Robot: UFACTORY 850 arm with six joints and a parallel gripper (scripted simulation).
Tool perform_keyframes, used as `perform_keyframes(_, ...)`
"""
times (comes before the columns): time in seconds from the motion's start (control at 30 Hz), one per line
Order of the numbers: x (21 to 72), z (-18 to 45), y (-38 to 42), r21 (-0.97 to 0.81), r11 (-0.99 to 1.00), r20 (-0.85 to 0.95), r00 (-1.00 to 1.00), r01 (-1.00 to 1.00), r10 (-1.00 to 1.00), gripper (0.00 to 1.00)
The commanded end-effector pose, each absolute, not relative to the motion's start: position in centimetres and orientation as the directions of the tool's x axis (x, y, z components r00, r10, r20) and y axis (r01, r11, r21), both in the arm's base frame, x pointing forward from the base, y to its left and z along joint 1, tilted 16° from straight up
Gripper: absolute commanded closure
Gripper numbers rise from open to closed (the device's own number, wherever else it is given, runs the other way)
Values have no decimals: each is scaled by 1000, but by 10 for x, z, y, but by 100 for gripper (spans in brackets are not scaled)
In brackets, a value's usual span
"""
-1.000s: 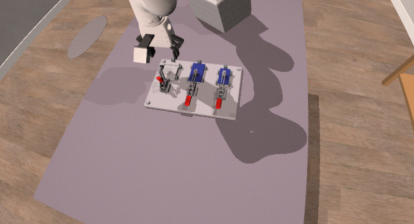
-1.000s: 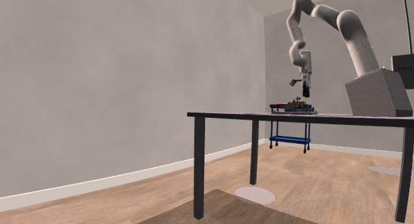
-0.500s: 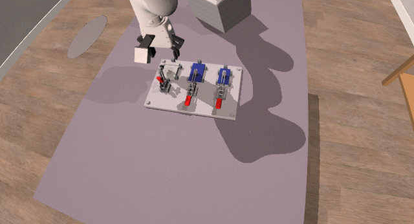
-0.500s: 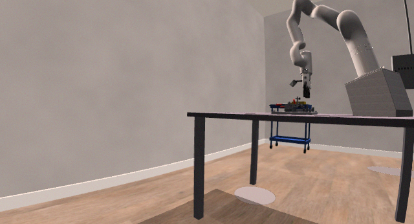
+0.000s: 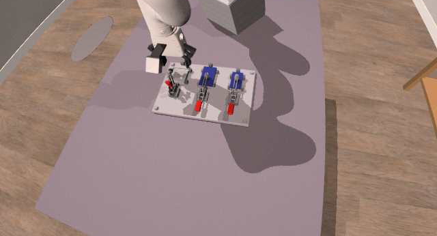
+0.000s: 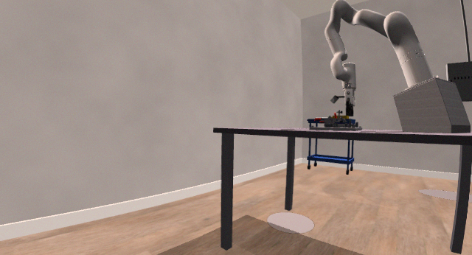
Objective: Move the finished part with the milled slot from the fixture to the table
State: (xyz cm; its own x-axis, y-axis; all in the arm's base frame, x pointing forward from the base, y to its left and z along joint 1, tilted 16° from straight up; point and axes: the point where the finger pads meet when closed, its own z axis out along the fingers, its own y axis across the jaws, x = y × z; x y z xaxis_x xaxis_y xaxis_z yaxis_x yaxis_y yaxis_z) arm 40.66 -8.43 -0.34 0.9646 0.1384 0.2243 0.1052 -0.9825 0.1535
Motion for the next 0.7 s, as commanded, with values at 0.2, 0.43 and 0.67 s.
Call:
perform_keyframes(0.2, 412, -21, -87, 154, -983, 226, 964, 105, 139, 0)
perform_keyframes(0.43, 412, -23, -87, 154, -983, 226, 964, 105, 139, 0)
perform_keyframes(0.67, 412, -23, -87, 153, -983, 226, 964, 105, 138, 0)
